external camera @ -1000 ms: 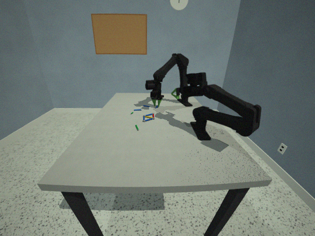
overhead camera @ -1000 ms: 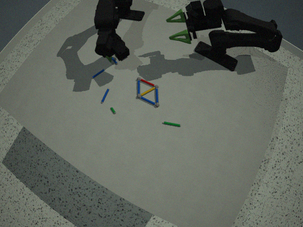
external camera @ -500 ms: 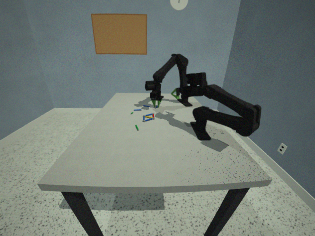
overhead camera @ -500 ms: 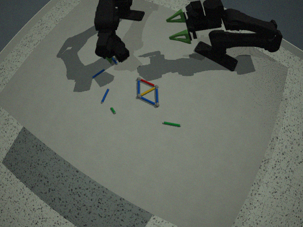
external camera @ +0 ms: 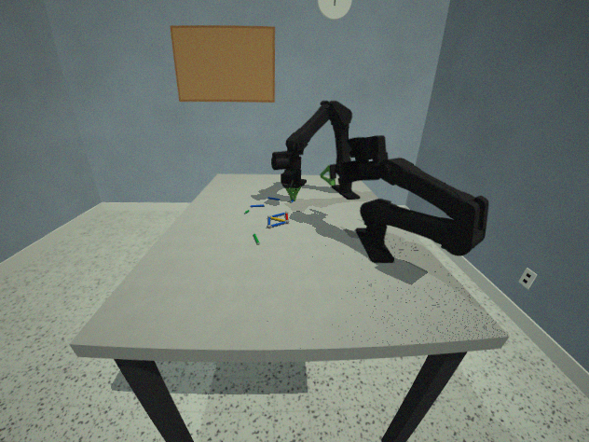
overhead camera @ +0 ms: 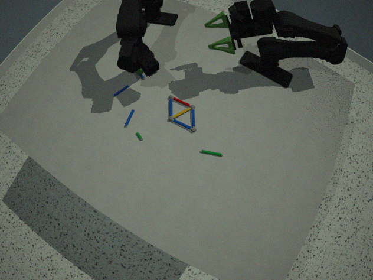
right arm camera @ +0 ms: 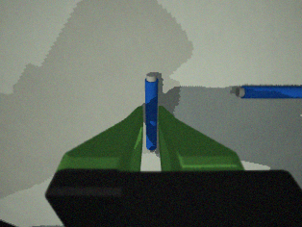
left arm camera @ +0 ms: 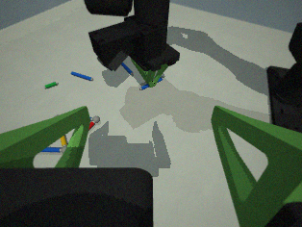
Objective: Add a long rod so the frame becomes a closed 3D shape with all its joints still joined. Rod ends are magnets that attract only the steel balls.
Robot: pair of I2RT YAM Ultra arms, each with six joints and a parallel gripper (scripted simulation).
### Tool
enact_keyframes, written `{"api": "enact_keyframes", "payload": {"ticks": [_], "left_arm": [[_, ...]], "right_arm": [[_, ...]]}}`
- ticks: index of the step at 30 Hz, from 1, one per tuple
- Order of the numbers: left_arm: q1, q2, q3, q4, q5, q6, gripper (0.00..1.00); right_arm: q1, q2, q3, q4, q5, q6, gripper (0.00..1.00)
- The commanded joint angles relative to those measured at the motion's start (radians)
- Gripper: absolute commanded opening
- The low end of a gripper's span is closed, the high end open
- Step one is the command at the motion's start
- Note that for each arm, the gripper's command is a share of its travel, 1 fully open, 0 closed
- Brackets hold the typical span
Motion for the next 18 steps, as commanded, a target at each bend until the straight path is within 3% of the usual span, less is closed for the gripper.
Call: {"api": "enact_keyframes", "payload": {"ticks": [1, 10, 18], "left_arm": [[-0.004, -0.008, 0.006, 0.008, -0.001, -0.002, 1.0], [-0.004, -0.008, 0.006, 0.008, -0.001, -0.002, 1.0], [-0.004, -0.008, 0.006, 0.008, -0.001, -0.002, 1.0]], "right_arm": [[0.0, 0.011, 0.025, -0.011, 0.0, 0.003, 0.11], [0.0, 0.011, 0.025, -0.011, 0.0, 0.003, 0.0], [0.0, -0.036, 0.074, -0.097, 0.0, 0.003, 0.0]]}}
